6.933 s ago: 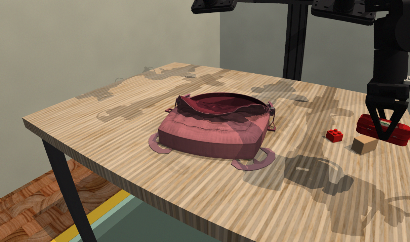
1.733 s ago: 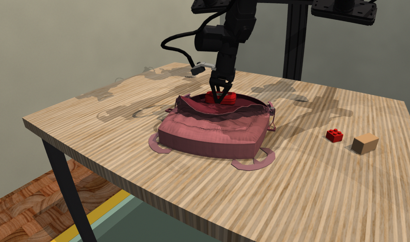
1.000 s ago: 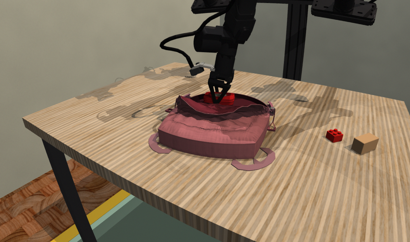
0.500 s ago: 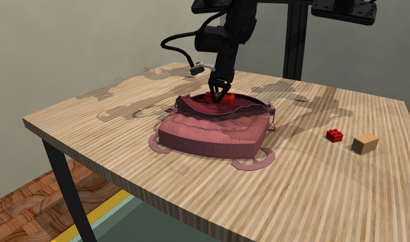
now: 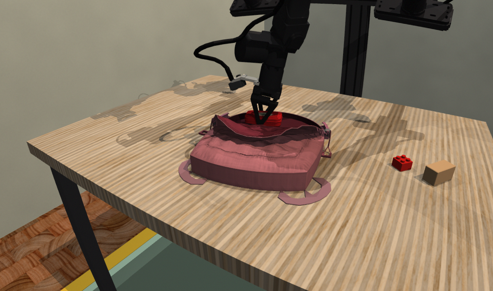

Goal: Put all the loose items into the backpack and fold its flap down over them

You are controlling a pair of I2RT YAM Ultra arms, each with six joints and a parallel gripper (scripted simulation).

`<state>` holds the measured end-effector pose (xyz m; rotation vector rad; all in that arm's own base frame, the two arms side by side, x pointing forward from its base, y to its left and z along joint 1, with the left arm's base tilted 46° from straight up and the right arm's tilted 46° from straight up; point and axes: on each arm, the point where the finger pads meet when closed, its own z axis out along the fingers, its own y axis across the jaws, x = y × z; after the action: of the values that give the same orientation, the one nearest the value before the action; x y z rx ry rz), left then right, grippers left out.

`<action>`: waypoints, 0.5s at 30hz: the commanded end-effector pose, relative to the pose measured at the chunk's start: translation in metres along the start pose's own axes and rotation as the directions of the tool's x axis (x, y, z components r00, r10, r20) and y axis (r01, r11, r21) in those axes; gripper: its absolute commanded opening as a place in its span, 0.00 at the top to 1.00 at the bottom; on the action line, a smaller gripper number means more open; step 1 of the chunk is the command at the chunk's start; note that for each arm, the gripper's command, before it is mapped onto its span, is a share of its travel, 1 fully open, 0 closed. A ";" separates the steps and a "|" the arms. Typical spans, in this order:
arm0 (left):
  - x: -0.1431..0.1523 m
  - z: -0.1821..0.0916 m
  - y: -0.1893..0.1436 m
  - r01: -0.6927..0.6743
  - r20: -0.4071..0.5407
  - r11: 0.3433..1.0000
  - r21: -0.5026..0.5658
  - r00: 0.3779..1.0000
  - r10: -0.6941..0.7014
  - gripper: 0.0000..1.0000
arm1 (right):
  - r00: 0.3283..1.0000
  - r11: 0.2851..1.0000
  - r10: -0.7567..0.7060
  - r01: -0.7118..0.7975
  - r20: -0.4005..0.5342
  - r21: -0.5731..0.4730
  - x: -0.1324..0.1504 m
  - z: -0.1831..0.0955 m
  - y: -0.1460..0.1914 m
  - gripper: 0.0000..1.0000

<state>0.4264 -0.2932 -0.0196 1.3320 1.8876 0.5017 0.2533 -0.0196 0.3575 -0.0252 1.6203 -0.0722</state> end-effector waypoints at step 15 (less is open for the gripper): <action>0.028 0.005 -0.010 -0.029 -0.056 0.999 0.030 0.998 0.031 0.42 | 0.999 1.000 -0.011 0.011 0.052 0.007 -0.024 -0.005 -0.002 0.10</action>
<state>0.4253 -0.2919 -0.0205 1.3324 1.8872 0.4936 0.2533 -0.0196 0.3575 -0.0252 1.6203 -0.0722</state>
